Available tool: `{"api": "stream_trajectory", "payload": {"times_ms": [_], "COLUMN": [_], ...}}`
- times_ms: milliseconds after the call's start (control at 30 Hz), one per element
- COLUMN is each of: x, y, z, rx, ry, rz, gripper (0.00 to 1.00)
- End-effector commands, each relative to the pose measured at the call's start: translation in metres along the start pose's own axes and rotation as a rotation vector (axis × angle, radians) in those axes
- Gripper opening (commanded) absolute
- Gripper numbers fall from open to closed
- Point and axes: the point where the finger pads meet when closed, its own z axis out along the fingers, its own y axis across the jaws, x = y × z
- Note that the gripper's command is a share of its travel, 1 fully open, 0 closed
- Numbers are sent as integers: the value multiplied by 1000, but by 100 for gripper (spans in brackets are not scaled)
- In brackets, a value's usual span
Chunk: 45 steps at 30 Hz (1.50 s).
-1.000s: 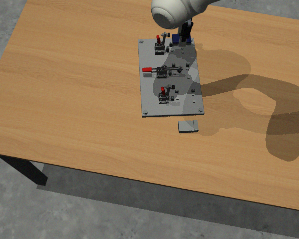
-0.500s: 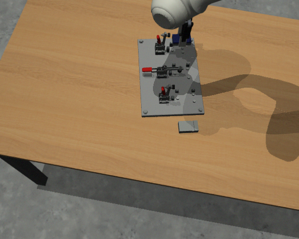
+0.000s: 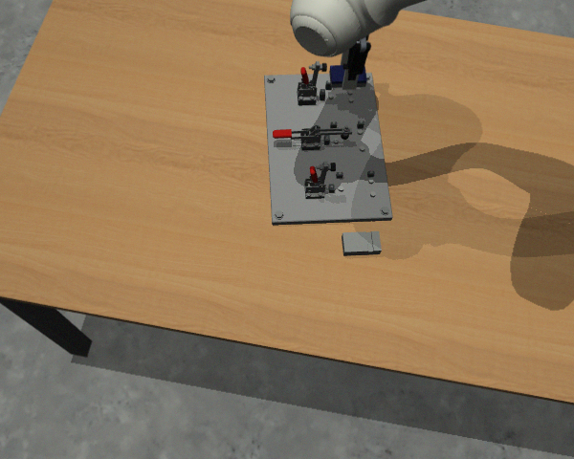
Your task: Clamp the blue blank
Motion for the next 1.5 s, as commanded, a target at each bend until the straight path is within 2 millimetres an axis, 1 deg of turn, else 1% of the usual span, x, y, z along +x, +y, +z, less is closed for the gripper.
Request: {"api": "stream_trajectory", "payload": {"times_ms": [0,133,200,500,1467], "x": [1,2,2,4,4], "y": [-4,-4,-4,-4,-4], "z": [7,15,15,28,29], "rx": [3,3,3,3,3], "ry": [0,0,0,0,0], "rz": [3,3,3,3,4], "gripper": [0,0,0,0,0]}}
